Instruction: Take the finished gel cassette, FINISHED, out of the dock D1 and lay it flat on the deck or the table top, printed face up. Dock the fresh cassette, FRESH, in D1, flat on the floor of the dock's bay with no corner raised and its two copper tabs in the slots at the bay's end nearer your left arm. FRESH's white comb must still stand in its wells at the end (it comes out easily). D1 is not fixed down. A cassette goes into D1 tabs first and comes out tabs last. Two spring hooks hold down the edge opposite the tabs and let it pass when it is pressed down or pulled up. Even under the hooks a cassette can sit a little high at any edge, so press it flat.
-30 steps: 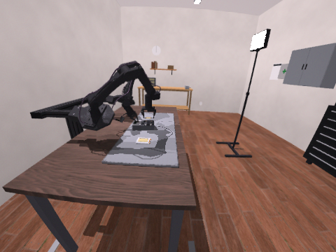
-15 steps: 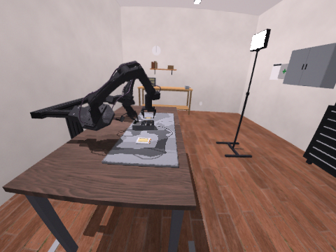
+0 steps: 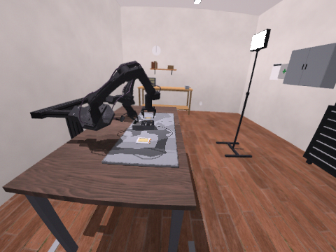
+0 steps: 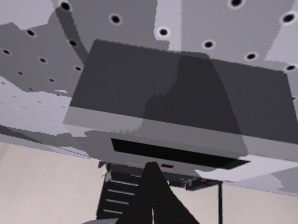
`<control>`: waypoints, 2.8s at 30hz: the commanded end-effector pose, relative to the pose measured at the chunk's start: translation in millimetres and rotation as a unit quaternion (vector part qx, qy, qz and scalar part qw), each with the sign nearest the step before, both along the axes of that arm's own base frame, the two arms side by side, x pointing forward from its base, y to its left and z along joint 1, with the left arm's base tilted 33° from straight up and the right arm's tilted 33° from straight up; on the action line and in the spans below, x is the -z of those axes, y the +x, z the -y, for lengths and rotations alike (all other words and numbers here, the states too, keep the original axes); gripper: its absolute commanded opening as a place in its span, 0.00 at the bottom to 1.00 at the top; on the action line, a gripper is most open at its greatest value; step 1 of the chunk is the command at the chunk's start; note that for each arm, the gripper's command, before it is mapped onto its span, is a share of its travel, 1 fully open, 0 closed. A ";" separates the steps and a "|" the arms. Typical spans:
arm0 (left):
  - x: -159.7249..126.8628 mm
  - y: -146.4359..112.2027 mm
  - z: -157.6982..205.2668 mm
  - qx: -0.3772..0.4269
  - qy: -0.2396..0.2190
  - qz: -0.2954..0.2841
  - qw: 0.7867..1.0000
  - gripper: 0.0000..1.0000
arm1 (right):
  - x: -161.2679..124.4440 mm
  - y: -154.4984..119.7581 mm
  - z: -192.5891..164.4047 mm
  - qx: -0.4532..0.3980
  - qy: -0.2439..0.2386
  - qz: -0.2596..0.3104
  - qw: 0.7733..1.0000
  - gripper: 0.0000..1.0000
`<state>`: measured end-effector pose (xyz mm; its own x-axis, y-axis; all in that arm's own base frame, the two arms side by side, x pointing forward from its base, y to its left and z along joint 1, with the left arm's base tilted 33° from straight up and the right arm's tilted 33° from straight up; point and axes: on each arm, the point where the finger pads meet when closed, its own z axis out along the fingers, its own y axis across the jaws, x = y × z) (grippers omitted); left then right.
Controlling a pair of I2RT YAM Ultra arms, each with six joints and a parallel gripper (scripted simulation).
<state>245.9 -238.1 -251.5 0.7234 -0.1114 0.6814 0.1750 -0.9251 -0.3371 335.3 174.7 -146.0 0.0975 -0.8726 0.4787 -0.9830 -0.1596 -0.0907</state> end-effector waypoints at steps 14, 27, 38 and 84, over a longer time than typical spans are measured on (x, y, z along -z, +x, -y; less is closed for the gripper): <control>-5.3 -5.0 6.3 -0.004 -0.004 -0.013 1.000 0.00 | -0.8 -0.3 -5.7 -0.008 0.005 0.004 1.000 0.00; -7.0 -6.3 9.7 0.001 -0.009 -0.007 1.000 0.00 | -0.8 -0.3 -5.7 -0.008 0.005 0.004 1.000 0.00; -7.4 -6.6 10.5 0.001 -0.009 -0.007 1.000 0.00 | -0.8 -0.3 -5.7 -0.008 0.005 0.004 1.000 0.00; -18.9 -13.6 10.1 0.003 -0.005 0.002 1.000 0.00 | -0.8 -0.3 -5.7 -0.008 0.005 0.004 1.000 0.00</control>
<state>236.4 -244.0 -244.5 0.7235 -0.1030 0.6826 0.1771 -0.9280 -0.3277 335.3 174.7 -146.1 0.0975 -0.8726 0.4787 -0.9830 -0.1596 -0.0907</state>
